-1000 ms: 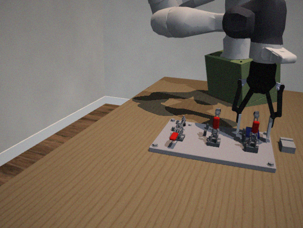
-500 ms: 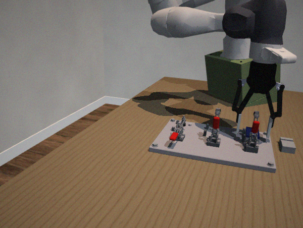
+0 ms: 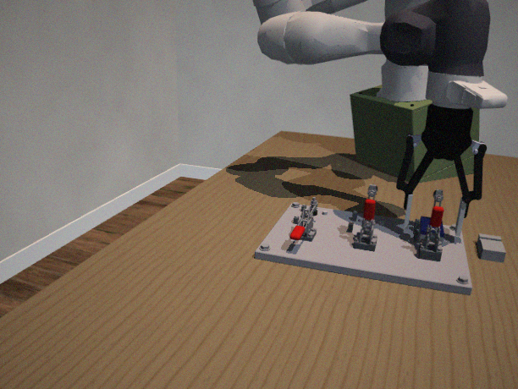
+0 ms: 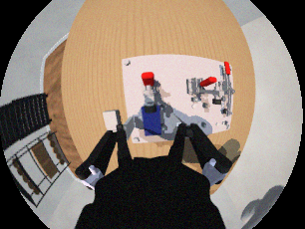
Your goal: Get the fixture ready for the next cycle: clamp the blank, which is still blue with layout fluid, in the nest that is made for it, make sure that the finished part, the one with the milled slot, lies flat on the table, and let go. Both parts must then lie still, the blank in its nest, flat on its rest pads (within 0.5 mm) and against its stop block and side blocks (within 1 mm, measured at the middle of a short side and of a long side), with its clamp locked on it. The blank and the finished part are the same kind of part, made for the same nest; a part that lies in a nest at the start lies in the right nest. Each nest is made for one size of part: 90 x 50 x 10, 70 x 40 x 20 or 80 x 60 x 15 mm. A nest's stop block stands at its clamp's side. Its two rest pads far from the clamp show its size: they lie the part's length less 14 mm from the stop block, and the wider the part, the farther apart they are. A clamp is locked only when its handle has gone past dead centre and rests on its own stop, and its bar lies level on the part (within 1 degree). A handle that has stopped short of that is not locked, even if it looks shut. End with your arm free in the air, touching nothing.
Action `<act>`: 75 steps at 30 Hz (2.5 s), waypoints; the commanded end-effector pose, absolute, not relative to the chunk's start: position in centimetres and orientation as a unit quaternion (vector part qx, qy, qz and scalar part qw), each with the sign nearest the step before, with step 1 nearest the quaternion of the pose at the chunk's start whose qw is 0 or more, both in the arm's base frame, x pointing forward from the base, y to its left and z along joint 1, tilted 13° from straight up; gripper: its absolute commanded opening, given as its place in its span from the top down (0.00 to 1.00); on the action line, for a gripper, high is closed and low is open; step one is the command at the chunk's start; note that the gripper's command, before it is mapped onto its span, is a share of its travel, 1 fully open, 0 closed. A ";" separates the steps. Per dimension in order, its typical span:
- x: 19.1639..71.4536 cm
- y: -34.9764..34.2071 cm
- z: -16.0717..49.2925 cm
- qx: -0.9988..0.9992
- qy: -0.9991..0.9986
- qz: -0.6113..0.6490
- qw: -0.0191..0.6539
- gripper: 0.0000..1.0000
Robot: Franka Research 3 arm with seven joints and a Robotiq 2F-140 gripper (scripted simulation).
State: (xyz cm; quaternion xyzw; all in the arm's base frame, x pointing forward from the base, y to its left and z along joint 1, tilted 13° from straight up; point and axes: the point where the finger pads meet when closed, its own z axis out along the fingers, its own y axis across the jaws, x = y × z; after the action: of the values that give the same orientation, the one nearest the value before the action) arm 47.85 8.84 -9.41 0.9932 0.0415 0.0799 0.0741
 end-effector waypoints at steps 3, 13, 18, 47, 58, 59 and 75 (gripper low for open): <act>47.8 8.8 -8.9 0.993 0.043 0.081 0.074 0.42; 47.4 9.2 -6.2 0.993 0.043 0.081 0.074 0.42; 47.1 9.5 -4.4 0.993 0.043 0.081 0.074 0.42; 46.9 9.6 -3.5 0.993 0.043 0.081 0.074 1.00; 46.9 9.6 -3.5 0.993 0.043 0.081 0.074 1.00; 46.9 9.6 -3.5 0.993 0.043 0.081 0.074 1.00; 46.9 9.6 -3.5 0.993 0.043 0.081 0.074 1.00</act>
State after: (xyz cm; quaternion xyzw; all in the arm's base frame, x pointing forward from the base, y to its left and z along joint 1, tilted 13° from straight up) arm 46.97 9.51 -3.62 0.9929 0.0443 0.0810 0.0746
